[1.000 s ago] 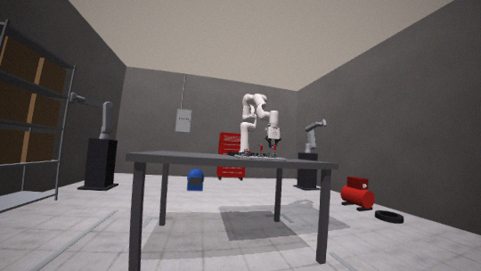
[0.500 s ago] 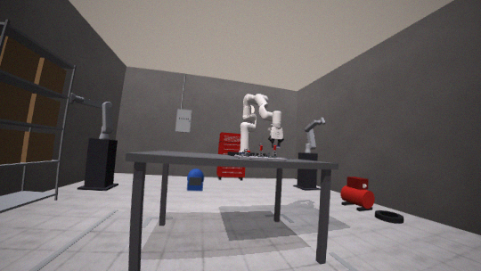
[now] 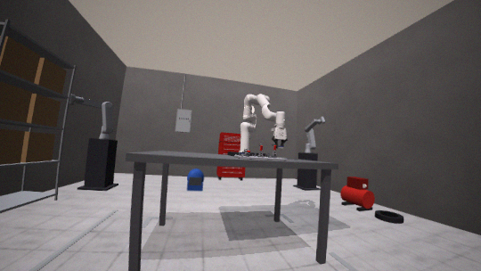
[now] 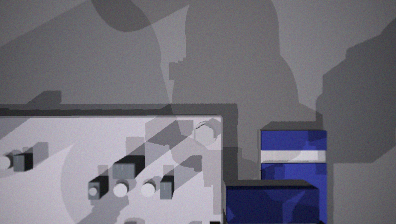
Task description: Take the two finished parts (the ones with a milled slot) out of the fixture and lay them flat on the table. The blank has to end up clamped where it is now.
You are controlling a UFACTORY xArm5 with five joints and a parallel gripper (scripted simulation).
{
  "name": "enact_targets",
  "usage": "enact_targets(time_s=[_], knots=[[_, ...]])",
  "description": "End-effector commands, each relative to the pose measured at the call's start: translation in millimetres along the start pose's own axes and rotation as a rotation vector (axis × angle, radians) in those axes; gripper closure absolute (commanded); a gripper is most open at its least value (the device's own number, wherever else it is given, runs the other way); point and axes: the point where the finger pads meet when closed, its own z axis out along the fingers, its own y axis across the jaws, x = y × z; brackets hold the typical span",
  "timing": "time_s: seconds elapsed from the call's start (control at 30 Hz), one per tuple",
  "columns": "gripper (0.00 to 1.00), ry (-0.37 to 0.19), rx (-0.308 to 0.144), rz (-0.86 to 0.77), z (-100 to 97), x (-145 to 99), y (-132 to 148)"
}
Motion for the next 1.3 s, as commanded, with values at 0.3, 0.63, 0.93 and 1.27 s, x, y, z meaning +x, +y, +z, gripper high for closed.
enact_targets(time_s=[0.3, 0.63, 0.93, 1.27], knots=[[1.00, -0.003, -0.001, 0.000, -1.3, -2, 27], [1.00, -0.003, -0.001, 0.000, -1.3, -2, 34], [1.00, -0.003, -0.001, 0.000, -1.3, -2, 37], [1.00, -0.003, -0.001, 0.000, -1.2, -2, 37]])
